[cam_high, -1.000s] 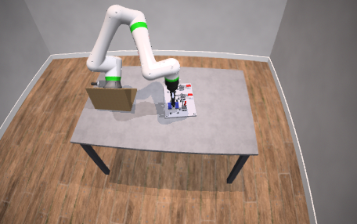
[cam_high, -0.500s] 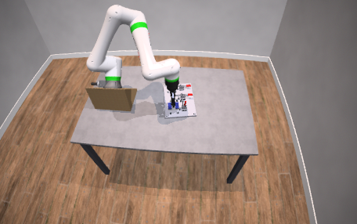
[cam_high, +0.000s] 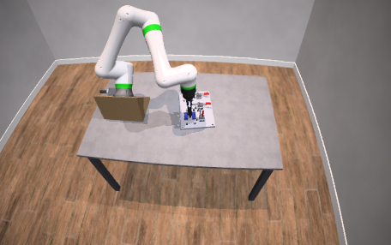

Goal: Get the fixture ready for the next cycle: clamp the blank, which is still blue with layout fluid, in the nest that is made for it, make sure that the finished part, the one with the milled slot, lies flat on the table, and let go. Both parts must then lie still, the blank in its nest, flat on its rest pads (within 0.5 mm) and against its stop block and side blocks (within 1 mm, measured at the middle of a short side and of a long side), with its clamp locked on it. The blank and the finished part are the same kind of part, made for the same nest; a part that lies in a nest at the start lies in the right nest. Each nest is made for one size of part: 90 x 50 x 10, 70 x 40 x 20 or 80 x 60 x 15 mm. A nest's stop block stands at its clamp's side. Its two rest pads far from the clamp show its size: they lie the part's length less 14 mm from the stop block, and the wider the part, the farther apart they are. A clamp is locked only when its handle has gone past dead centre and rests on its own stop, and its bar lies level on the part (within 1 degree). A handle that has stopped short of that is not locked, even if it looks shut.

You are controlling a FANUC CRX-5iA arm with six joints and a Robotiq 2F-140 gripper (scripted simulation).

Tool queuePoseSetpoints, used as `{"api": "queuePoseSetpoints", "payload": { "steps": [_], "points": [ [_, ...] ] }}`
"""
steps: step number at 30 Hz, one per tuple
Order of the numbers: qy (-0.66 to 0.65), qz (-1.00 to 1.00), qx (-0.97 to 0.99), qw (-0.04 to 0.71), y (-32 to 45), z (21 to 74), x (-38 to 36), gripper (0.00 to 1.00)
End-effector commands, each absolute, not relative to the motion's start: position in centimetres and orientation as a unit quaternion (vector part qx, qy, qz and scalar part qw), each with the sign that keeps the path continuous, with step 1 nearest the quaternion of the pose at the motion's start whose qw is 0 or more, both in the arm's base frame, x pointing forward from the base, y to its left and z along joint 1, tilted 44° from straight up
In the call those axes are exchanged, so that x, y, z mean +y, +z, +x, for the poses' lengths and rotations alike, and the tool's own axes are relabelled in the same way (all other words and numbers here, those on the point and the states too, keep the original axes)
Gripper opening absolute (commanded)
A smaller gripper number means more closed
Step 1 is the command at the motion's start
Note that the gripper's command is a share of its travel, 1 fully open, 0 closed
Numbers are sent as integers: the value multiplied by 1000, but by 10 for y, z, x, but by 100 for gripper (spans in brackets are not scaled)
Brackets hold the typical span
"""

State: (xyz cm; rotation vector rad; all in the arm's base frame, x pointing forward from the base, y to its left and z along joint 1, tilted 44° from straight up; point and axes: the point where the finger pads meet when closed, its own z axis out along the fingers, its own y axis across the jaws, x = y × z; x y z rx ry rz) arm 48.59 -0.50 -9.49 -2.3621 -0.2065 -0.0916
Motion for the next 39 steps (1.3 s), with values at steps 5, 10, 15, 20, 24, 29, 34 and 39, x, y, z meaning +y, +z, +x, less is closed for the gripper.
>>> {"api": "queuePoseSetpoints", "payload": {
  "steps": [5, 10, 15, 20, 24, 29, 34, 39],
  "points": [
    [-36, -923, -81, 375, -97, 486, -4, 0],
    [-36, -923, -81, 375, -100, 486, 0, 0],
    [-36, -923, -81, 375, -103, 486, 2, 0],
    [-36, -923, -81, 375, -107, 486, 7, 0],
    [-36, -923, -81, 375, -110, 486, 9, 0],
    [-36, -923, -81, 375, -112, 486, 11, 0],
    [-36, -923, -81, 375, -112, 486, 11, 0],
    [-36, -923, -81, 375, -112, 486, 11, 0]
  ]
}}
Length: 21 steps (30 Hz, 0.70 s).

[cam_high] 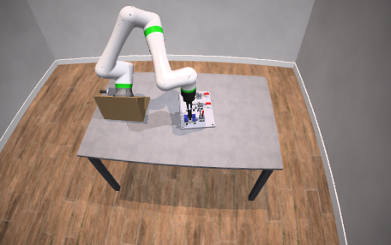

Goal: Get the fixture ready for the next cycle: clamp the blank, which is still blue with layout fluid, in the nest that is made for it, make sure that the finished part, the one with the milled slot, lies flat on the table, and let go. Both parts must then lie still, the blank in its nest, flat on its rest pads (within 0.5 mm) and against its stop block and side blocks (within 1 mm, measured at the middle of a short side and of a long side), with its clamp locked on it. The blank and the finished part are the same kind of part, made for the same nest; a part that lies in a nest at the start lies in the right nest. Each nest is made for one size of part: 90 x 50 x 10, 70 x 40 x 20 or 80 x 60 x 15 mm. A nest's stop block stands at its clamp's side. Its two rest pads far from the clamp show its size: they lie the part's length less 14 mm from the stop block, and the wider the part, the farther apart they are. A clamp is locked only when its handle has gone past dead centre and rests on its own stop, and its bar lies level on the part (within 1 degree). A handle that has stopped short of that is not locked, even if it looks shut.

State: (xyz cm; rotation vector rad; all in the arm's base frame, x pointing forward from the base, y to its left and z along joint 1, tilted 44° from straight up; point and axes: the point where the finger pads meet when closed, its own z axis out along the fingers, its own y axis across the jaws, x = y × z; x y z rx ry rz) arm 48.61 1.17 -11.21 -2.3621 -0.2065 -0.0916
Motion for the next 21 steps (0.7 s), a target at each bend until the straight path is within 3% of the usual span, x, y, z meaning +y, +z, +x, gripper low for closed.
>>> {"api": "queuePoseSetpoints", "payload": {
  "steps": [1, 21],
  "points": [
    [-36, -923, -81, 375, -112, 486, 11, 0],
    [-36, -923, -81, 375, -116, 488, 14, 0]
  ]
}}
